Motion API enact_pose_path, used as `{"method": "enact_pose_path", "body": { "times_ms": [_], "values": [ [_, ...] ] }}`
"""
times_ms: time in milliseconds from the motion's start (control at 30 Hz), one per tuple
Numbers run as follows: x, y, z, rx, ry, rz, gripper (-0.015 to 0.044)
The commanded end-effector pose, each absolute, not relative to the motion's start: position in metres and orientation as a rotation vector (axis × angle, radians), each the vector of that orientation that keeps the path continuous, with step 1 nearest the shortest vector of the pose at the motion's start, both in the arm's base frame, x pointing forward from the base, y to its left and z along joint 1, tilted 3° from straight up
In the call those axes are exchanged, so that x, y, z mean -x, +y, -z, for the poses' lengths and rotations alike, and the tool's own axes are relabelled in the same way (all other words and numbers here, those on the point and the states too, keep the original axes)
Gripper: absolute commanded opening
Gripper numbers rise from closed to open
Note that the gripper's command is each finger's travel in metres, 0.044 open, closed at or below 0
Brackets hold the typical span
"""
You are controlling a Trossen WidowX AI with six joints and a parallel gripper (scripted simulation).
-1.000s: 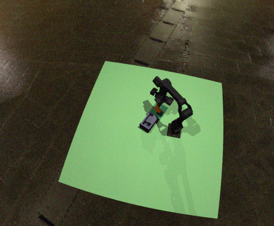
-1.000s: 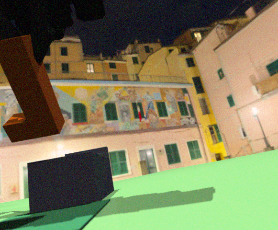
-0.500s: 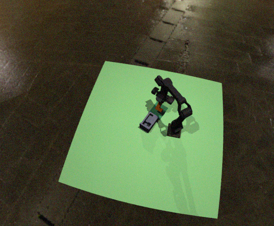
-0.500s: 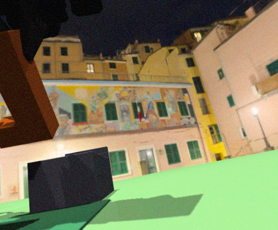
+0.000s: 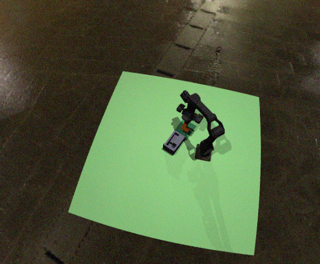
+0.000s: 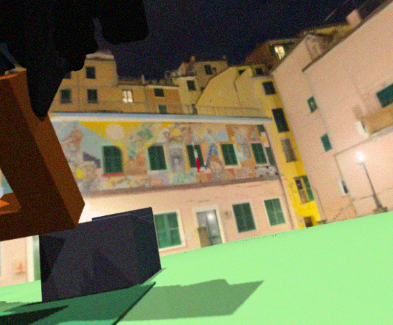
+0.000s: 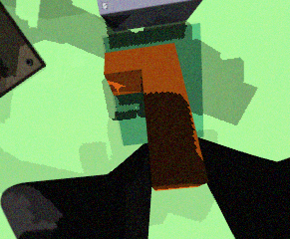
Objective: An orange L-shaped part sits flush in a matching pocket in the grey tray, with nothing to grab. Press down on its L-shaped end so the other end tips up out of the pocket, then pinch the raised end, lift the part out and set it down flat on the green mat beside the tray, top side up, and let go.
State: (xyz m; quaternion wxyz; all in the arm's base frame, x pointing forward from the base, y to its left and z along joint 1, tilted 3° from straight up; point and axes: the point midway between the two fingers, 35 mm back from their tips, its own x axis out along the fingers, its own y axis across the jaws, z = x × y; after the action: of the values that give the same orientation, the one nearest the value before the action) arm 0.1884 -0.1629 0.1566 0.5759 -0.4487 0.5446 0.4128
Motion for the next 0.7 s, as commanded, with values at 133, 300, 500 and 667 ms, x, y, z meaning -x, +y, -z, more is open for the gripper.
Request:
{"method": "enact_pose_path", "body": {
  "times_ms": [133,300,500,667],
  "values": [
    [-0.189,-0.162,-0.144,1.05,1.271,-0.969,0.0],
    [-0.19,-0.162,-0.136,1.05,1.271,-0.969,0.0],
    [-0.19,-0.162,-0.127,1.05,1.271,-0.969,0.0],
    [-0.191,-0.163,-0.119,1.05,1.271,-0.969,0.0]
  ]
}}
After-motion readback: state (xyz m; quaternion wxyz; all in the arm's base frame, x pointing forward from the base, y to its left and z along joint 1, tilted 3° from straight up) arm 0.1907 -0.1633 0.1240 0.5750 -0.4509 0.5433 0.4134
